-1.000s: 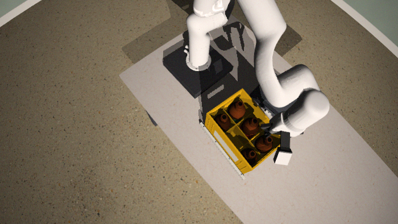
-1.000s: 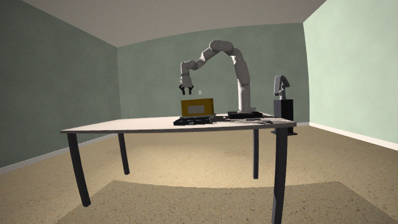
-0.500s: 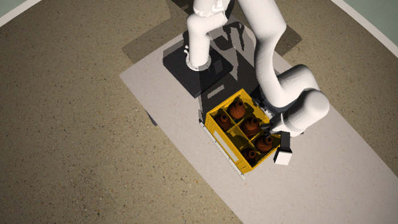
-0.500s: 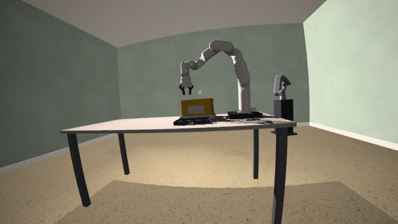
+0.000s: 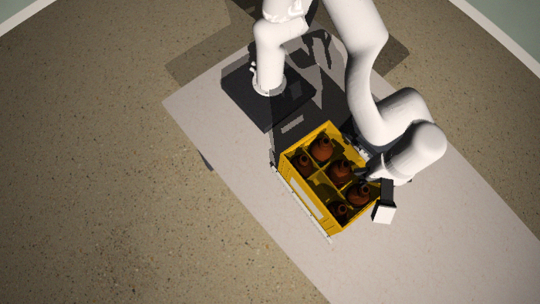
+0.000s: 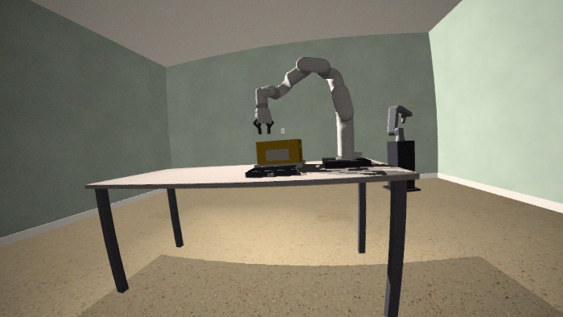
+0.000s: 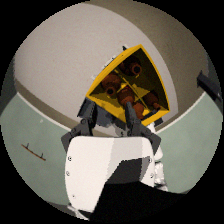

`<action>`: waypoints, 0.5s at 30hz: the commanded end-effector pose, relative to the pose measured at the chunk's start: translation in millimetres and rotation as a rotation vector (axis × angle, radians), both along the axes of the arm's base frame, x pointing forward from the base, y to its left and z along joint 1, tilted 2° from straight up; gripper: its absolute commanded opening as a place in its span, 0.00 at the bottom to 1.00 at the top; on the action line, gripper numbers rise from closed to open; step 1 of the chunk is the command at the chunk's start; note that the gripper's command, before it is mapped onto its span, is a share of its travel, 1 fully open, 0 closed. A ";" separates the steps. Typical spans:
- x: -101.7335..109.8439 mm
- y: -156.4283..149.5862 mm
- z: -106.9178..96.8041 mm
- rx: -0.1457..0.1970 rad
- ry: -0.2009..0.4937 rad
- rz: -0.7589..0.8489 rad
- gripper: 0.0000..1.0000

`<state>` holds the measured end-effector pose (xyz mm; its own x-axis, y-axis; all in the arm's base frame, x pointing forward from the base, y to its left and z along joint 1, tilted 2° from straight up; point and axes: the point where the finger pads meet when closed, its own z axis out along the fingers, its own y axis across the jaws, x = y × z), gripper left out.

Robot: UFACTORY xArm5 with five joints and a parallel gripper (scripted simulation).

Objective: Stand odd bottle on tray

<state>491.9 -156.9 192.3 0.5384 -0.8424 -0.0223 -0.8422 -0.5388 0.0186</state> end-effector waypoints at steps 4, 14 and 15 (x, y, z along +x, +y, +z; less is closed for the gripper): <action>0.9 -0.4 -0.4 -0.001 -0.004 0.000 0.65; 0.8 -0.7 -7.0 -0.001 -0.004 0.000 0.65; 0.8 -0.7 -8.1 -0.001 -0.004 0.000 0.65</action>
